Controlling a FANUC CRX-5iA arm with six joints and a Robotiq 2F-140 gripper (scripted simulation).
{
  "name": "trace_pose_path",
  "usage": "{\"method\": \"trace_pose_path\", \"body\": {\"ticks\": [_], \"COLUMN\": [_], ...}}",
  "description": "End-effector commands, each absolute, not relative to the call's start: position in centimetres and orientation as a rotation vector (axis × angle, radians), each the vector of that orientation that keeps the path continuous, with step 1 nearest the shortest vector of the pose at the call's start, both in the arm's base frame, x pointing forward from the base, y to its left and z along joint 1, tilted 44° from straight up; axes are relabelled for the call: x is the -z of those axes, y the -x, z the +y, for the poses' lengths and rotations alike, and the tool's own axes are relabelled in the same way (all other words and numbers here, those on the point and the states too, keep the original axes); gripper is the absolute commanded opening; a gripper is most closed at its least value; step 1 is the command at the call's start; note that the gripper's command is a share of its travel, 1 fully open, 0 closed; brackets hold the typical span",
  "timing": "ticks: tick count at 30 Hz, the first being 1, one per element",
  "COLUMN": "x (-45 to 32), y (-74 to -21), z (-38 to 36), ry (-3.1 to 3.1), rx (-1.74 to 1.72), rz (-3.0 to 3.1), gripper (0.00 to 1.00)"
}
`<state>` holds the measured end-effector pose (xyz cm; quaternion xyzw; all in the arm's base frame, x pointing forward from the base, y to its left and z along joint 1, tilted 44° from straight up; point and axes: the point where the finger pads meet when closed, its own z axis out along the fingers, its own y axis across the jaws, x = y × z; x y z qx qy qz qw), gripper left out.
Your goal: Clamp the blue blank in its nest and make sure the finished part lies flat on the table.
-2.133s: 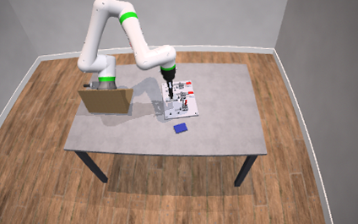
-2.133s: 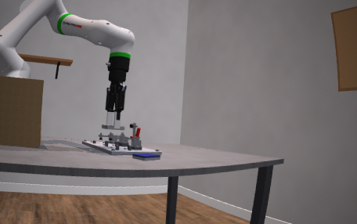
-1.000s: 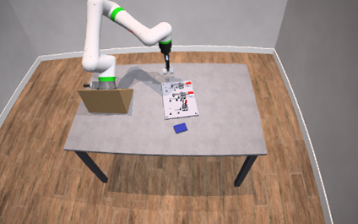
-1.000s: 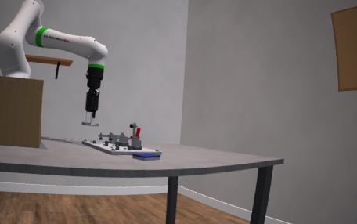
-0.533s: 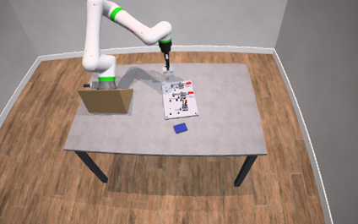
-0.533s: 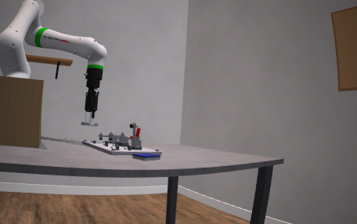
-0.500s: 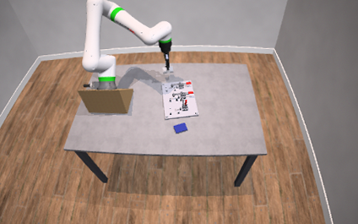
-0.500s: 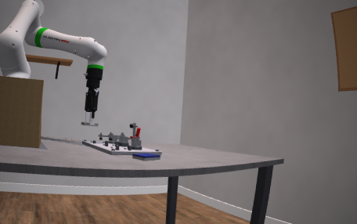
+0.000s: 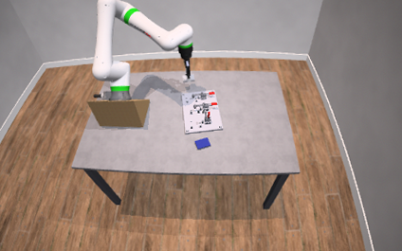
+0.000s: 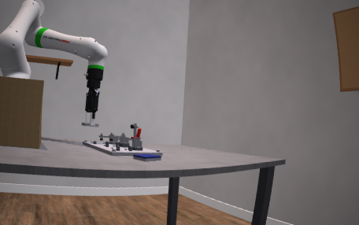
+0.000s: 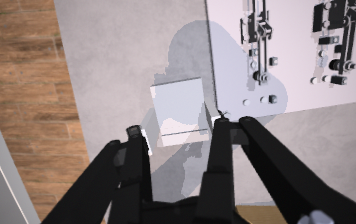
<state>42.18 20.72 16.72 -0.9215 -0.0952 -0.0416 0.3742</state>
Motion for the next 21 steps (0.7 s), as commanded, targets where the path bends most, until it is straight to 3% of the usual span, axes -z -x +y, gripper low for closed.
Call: {"method": "trace_pose_path", "body": {"ticks": [1,21], "x": [-16.7,-12.8], "y": [-42.2,-42.2], "z": [20.7,24.6], "ry": [2.360,2.360], "rx": [0.107,0.107], "rz": [-0.244,-0.244], "gripper": [0.00,0.00]}}
